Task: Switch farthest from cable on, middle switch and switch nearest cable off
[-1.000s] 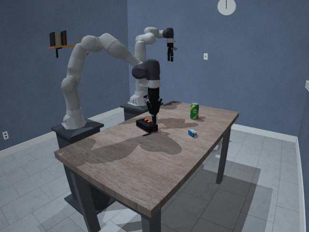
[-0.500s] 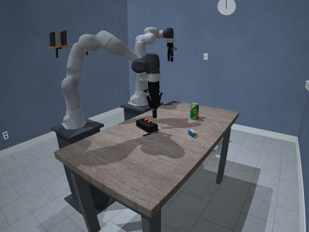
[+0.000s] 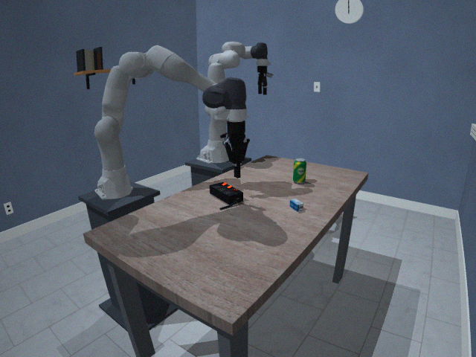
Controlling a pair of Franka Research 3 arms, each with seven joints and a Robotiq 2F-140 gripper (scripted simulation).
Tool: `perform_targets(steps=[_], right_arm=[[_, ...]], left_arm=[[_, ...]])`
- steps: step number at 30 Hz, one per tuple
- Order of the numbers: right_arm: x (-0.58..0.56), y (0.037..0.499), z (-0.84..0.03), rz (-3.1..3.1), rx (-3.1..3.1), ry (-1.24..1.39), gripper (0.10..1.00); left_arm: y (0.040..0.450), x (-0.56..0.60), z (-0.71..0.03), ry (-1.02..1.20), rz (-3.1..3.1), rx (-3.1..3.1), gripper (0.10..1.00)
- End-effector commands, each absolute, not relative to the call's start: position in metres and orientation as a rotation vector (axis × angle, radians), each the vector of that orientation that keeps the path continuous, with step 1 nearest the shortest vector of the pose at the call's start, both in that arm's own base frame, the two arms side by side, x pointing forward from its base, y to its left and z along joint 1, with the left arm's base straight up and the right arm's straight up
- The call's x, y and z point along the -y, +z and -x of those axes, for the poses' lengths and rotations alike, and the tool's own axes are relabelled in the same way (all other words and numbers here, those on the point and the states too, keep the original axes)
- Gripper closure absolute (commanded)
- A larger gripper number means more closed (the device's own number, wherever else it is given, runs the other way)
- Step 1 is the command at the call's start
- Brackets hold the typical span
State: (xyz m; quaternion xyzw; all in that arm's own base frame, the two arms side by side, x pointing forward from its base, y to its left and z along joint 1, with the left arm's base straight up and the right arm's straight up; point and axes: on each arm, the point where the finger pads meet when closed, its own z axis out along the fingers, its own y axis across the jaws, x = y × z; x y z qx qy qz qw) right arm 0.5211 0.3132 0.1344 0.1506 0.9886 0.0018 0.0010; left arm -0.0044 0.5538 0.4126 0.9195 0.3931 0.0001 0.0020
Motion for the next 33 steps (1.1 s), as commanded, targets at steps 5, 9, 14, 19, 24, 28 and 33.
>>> perform_targets(steps=[5, 9, 14, 19, 24, 28, 33], right_arm=[[-0.314, 0.136, -0.517, -0.484, -3.104, 0.000, 0.999], [-0.324, 0.135, -0.487, -0.482, -3.104, 0.000, 0.999], [-0.327, 0.135, -0.479, -0.481, -3.104, 0.000, 0.999], [-0.327, 0.135, -0.479, -0.481, -3.104, 0.000, 0.999], [-0.327, 0.135, -0.479, -0.481, -3.104, 0.000, 0.999], [-0.327, 0.135, -0.479, -0.481, -3.104, 0.000, 0.999], [-0.327, 0.135, -0.479, -0.481, -3.104, 0.000, 0.999]], left_arm=[[0.413, -0.554, 0.004, 0.000, -2.885, -1.234, 0.098], [0.413, -0.554, 0.004, 0.000, -2.885, -1.234, 0.098], [0.413, -0.554, 0.004, 0.000, -2.885, -1.234, 0.098], [0.413, -0.554, 0.004, 0.000, -2.885, -1.234, 0.098], [0.413, -0.554, 0.004, 0.000, -2.885, -1.234, 0.098], [0.413, -0.554, 0.004, 0.000, -2.885, -1.234, 0.098], [0.413, -0.554, 0.004, 0.000, -2.885, -1.234, 0.098]])
